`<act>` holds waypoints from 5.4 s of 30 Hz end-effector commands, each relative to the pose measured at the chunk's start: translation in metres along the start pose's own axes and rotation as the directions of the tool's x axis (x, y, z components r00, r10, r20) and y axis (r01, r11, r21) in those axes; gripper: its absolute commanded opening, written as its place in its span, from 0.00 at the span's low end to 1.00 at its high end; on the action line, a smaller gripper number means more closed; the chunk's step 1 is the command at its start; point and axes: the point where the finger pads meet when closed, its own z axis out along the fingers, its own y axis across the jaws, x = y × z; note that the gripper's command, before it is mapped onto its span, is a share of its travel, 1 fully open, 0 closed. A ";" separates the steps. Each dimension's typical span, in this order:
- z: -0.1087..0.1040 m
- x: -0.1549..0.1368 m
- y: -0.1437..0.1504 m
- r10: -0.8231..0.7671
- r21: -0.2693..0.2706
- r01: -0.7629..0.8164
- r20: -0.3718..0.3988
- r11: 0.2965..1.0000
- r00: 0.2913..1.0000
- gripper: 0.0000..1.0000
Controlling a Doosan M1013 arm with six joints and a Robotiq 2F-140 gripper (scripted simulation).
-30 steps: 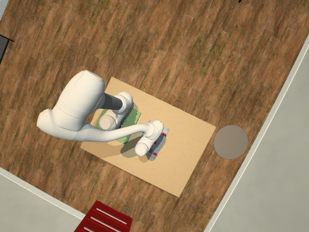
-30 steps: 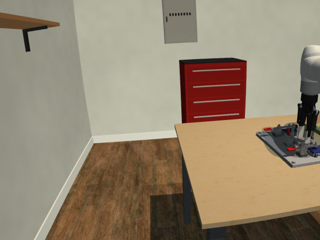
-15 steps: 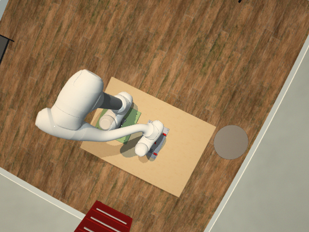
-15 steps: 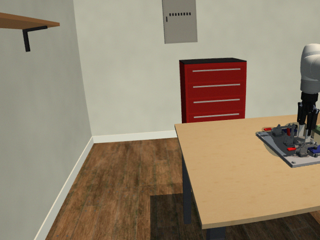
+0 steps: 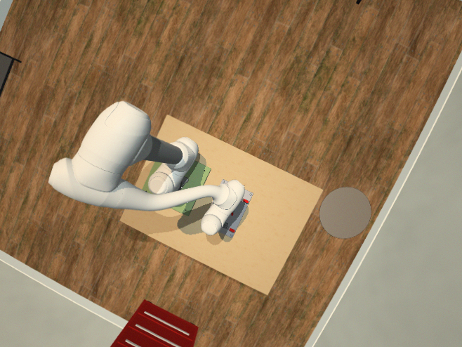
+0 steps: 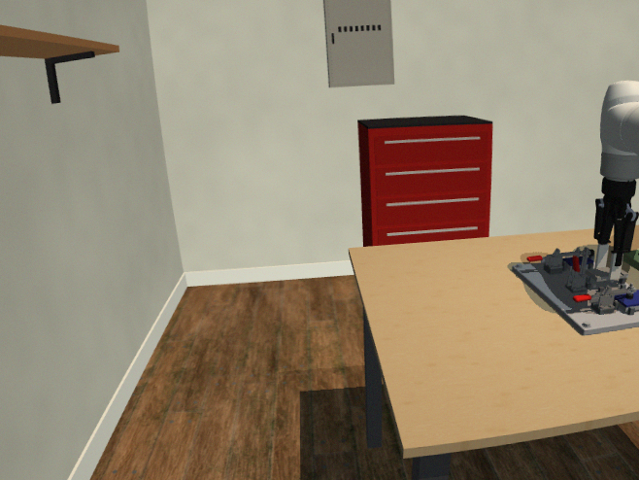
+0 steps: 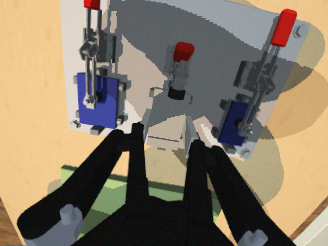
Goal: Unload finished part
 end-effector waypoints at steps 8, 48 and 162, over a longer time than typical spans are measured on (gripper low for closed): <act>-0.009 0.000 0.000 0.000 0.000 0.000 0.000 1.000 1.000 0.00; -0.038 -0.005 0.000 0.000 0.000 0.000 0.000 1.000 1.000 0.00; -0.050 -0.008 -0.122 0.000 0.000 0.000 0.000 1.000 1.000 0.00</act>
